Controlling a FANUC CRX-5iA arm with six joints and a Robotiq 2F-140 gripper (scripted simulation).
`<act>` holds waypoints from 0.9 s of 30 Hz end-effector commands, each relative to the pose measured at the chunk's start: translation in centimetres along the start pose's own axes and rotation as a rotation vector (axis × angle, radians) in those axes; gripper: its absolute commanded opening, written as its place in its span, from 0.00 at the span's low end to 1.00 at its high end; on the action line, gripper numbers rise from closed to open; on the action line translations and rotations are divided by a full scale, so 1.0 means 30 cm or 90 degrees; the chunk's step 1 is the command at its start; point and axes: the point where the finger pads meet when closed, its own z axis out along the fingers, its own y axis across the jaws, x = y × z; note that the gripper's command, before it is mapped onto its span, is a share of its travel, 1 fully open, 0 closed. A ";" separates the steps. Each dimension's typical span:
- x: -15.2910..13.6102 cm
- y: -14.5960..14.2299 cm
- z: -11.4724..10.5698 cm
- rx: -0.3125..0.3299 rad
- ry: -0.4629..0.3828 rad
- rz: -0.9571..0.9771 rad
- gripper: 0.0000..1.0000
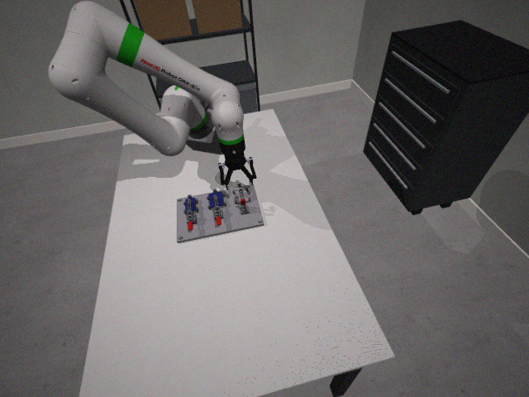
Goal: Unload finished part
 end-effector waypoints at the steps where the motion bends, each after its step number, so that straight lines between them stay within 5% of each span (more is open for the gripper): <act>1: 0.001 -0.001 0.007 0.000 0.000 0.000 0.58; 27: 0.001 -0.001 0.047 0.000 0.000 0.000 0.58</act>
